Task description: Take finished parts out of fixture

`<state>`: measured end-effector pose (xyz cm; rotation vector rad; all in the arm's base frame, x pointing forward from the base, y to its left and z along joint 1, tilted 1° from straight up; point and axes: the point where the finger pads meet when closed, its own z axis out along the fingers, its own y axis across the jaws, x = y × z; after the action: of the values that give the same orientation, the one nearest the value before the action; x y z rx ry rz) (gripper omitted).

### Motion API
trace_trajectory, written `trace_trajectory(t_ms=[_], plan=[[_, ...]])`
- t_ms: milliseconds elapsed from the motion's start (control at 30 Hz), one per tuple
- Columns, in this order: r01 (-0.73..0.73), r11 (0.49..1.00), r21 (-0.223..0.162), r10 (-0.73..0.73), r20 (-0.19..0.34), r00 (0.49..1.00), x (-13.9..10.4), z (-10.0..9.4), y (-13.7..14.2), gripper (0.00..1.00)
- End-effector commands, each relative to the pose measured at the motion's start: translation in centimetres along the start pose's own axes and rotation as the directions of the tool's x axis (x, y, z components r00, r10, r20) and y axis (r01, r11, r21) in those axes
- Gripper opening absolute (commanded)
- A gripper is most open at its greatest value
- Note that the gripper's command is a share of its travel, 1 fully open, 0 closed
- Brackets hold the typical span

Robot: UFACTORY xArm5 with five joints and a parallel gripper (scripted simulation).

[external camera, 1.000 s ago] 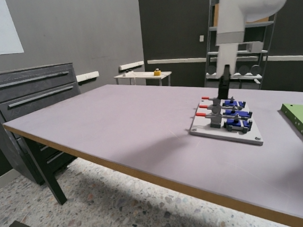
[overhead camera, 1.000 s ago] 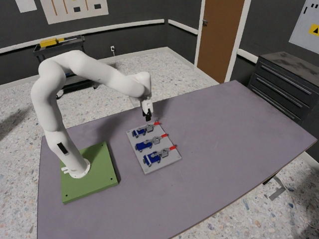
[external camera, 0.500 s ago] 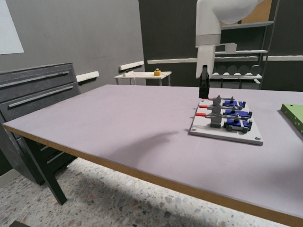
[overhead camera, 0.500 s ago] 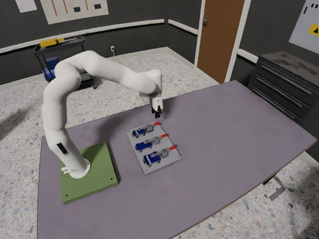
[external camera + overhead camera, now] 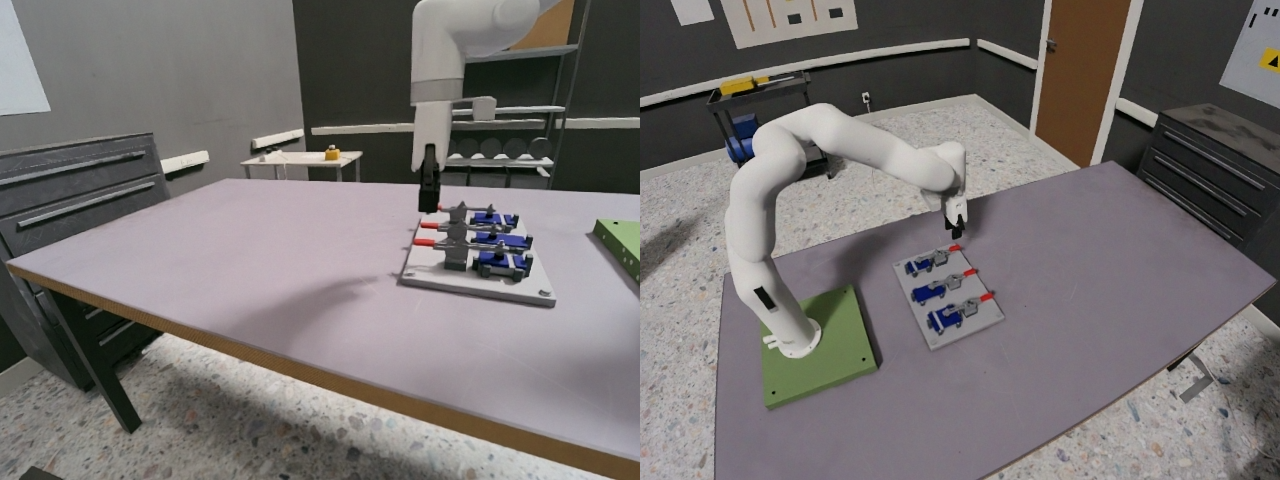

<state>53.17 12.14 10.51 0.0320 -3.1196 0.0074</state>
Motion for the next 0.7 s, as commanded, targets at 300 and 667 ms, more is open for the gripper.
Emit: trace_trajectory(t_ms=[300,667], plan=[[0.000,1.000,-0.001,0.000,0.006,1.000,-0.2,3.3,0.0,0.48],[0.000,1.000,-0.001,0.000,0.006,1.000,-0.2,5.4,0.0,0.48]])
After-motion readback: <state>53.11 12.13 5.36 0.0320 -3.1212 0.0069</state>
